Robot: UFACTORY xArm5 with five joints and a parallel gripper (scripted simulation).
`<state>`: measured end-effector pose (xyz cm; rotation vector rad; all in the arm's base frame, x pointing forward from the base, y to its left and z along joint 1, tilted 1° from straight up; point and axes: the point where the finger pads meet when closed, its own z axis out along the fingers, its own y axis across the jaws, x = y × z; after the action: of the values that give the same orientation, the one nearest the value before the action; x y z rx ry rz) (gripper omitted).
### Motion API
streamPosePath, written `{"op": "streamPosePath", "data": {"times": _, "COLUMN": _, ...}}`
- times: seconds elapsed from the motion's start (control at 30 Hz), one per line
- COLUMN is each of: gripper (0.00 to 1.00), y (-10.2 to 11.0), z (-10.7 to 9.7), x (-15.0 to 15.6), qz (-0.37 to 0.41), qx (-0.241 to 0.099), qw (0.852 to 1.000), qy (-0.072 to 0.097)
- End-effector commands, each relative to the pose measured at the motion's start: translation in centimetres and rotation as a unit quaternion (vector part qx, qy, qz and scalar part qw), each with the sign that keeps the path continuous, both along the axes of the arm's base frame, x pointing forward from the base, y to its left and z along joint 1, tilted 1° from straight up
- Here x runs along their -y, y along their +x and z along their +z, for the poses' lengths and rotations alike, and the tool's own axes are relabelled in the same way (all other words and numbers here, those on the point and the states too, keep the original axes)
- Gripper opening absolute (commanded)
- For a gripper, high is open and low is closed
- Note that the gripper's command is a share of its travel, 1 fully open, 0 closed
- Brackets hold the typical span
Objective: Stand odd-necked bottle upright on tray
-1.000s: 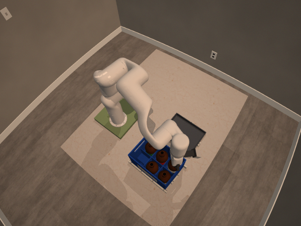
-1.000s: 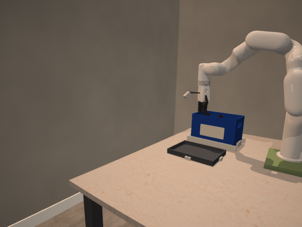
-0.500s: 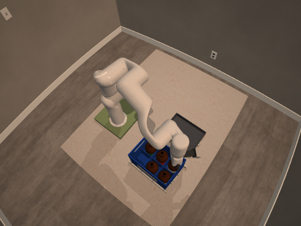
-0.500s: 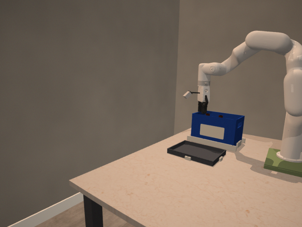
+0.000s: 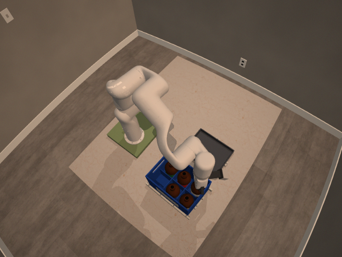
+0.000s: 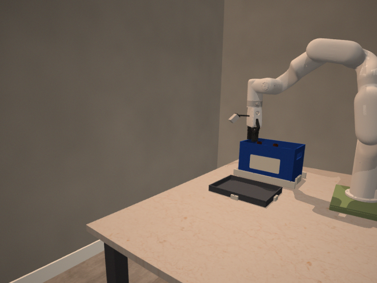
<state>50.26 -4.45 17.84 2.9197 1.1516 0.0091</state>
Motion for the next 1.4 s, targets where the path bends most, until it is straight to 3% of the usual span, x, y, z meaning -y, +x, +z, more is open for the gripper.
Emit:
{"op": "streamPosePath", "data": {"times": 0.0, "gripper": 0.65, "y": 0.1, "z": 0.2, "x": 0.0, "qz": 0.0, "qx": 0.002, "qw": 1.0, "qy": 0.0}}
{"op": "streamPosePath", "data": {"times": 0.63, "gripper": 0.65, "y": 0.1, "z": -0.1, "x": 0.0, "qz": 0.0, "qx": 0.002, "qw": 1.0, "qy": 0.0}}
{"op": "streamPosePath", "data": {"times": 1.37, "gripper": 0.65, "y": 0.1, "z": -2.2, "x": 0.0, "qz": 0.0, "qx": 0.002, "qw": 1.0, "qy": 0.0}}
